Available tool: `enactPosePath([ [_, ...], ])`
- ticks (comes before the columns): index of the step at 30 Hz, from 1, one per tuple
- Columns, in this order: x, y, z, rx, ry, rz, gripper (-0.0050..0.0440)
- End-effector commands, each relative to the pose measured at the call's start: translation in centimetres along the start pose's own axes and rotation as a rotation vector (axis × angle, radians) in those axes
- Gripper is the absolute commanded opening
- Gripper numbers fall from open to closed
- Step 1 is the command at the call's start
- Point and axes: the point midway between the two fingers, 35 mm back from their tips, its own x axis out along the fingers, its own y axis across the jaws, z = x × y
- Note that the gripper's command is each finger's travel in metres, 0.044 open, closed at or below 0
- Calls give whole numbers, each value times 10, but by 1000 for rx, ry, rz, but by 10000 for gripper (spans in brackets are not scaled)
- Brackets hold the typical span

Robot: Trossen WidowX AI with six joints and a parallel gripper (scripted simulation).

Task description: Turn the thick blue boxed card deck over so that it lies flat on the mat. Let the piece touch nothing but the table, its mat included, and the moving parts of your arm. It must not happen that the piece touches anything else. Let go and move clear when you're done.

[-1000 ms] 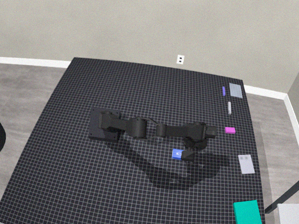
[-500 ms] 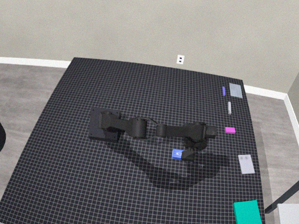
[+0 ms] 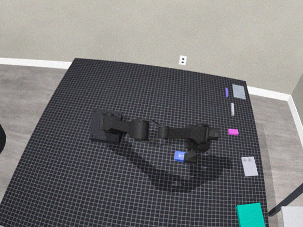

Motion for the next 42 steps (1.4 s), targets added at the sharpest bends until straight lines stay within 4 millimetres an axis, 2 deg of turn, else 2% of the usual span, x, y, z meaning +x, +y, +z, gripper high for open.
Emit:
enactPosePath([
  [1,-2,-2,1,0,-6,-4,313],
  [30,1,-2,1,0,-7,-4,313],
  [42,10,-1,-1,-4,0,-4,313],
])
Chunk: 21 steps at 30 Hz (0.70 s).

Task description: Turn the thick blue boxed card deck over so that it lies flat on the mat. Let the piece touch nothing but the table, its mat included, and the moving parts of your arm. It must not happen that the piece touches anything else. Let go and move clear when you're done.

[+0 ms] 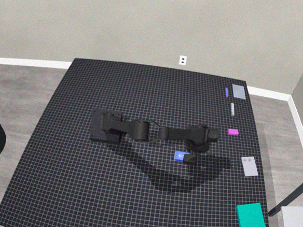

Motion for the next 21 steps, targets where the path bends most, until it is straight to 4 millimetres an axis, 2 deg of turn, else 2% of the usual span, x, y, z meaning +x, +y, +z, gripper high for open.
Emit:
enactPosePath([
  [1,2,-1,0,-2,-4,-4,313],
  [21,11,-1,1,-2,-5,-4,313],
])
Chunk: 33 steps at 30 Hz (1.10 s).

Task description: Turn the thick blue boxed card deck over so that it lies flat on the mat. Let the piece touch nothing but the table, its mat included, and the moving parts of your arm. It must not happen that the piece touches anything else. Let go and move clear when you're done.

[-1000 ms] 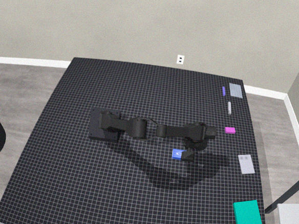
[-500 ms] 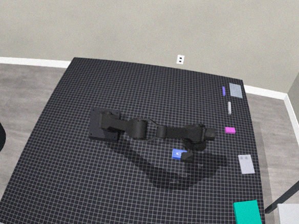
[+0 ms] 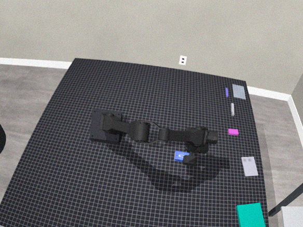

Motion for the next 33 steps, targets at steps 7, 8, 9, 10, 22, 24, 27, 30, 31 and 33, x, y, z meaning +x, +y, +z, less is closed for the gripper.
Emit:
enactPosePath([
  [7,2,-1,1,-2,-5,-3,313],
  [8,2,-1,1,-1,-6,-3,313],
  [9,1,-1,1,0,-8,-3,313],
  [10,1,-1,2,1,-9,-3,313],
  [22,1,-2,2,1,-9,-3,313],
  [24,1,-2,2,1,-9,-3,313],
  [27,1,-2,2,1,-9,-3,313],
  [30,1,-2,2,1,-9,-3,313],
  [31,1,-2,2,1,-9,-3,313],
  [33,1,-2,2,1,-9,-3,313],
])
